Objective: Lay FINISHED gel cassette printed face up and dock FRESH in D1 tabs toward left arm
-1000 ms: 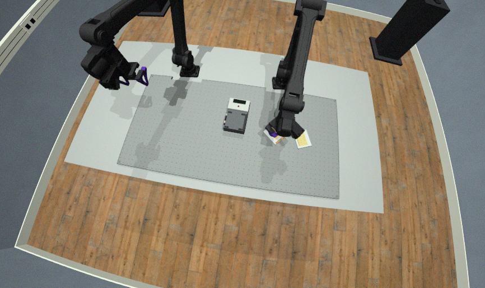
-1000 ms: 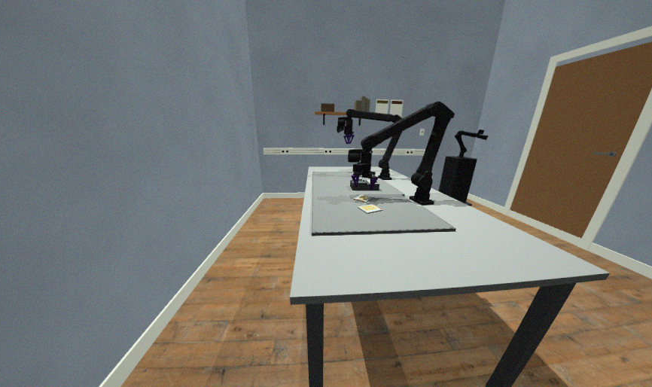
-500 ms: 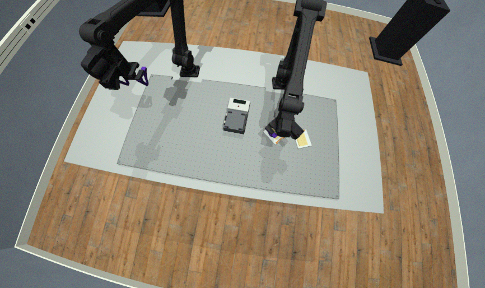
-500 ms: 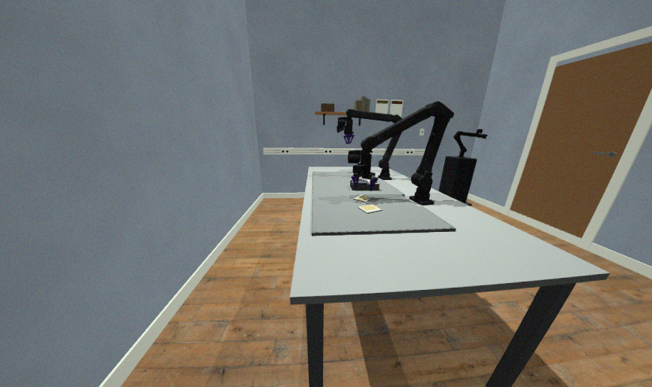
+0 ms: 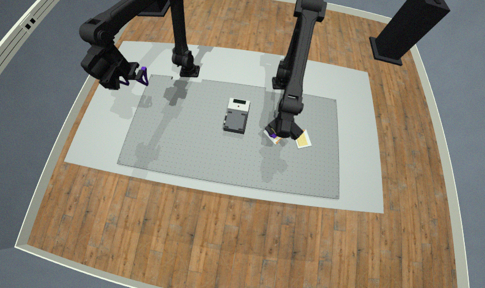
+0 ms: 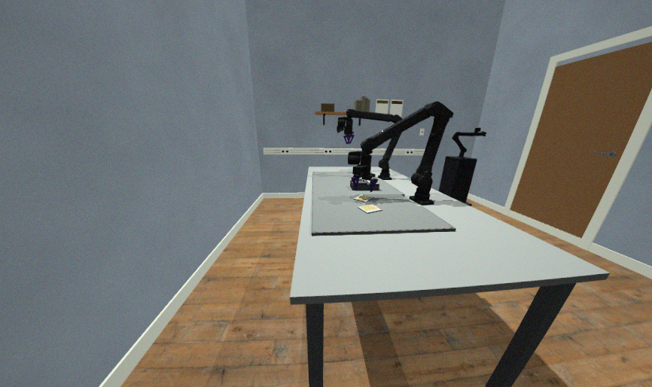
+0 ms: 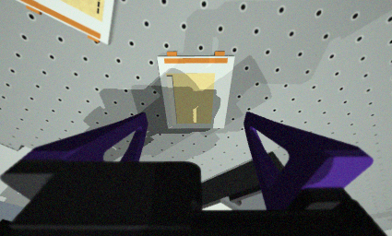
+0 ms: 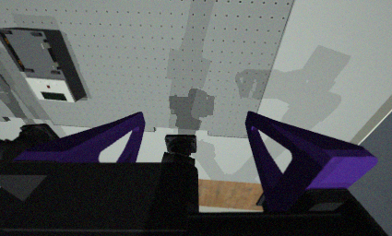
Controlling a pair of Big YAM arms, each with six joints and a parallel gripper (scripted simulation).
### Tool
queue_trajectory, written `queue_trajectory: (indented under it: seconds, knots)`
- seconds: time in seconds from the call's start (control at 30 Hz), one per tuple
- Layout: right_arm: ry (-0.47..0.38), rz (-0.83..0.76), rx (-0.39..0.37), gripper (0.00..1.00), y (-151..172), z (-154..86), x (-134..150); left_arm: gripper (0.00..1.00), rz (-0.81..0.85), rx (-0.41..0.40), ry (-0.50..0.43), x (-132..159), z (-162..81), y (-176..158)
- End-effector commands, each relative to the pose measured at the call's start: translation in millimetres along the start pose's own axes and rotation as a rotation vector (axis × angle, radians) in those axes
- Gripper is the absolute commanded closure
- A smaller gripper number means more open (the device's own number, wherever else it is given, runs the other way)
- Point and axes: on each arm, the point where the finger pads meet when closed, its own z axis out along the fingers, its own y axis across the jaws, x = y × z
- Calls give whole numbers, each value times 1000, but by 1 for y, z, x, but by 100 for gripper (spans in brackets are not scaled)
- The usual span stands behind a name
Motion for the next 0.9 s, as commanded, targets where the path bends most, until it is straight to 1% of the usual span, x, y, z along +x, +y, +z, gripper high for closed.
queue_trajectory:
  seconds: [0.0,0.13,0.53,0.73,0.87]
  knots:
    - [-14,20,2,0,-5,-20,-10,2,-1,9,-2,-3,4,-2]
    - [-14,20,2,0,-5,-20,-10,2,-1,9,-2,-3,9,-2]
    - [-14,20,2,0,-5,-20,-10,2,-1,9,-2,-3,9,-2]
    - [-14,20,2,0,-5,-20,-10,2,-3,9,-2,-3,17,-2]
    - [-14,20,2,0,-5,-20,-10,2,-3,9,-2,-3,17,-2]
